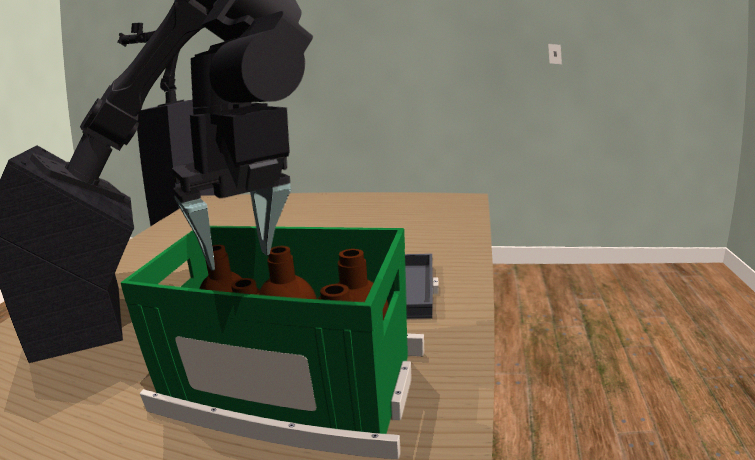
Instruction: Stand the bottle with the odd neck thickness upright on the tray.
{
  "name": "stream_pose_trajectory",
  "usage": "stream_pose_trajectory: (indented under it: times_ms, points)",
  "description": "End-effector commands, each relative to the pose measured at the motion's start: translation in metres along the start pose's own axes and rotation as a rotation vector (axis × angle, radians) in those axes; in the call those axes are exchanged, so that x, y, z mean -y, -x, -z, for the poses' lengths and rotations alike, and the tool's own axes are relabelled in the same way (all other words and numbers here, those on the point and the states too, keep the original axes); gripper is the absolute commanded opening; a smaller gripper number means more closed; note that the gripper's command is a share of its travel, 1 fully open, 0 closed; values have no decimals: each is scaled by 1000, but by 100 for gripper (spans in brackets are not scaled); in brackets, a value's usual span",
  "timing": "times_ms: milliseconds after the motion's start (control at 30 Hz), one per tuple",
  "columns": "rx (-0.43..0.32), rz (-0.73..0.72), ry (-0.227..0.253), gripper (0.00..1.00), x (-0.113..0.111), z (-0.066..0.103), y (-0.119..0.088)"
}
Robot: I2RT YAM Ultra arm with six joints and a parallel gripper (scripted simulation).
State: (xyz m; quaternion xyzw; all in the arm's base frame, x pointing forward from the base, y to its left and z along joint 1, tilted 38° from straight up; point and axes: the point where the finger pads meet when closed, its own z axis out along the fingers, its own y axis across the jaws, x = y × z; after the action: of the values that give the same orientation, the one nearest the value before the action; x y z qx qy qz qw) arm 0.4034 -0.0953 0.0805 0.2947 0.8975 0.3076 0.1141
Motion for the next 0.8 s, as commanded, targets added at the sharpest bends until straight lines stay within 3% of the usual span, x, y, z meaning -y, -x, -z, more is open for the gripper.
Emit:
stream_pose_trajectory:
  times_ms: [0, 767]
  points:
    - [26, -11, -3, 61, 5, 0, 6]
    - [26, -9, -3, 61, 5, -4, 7]
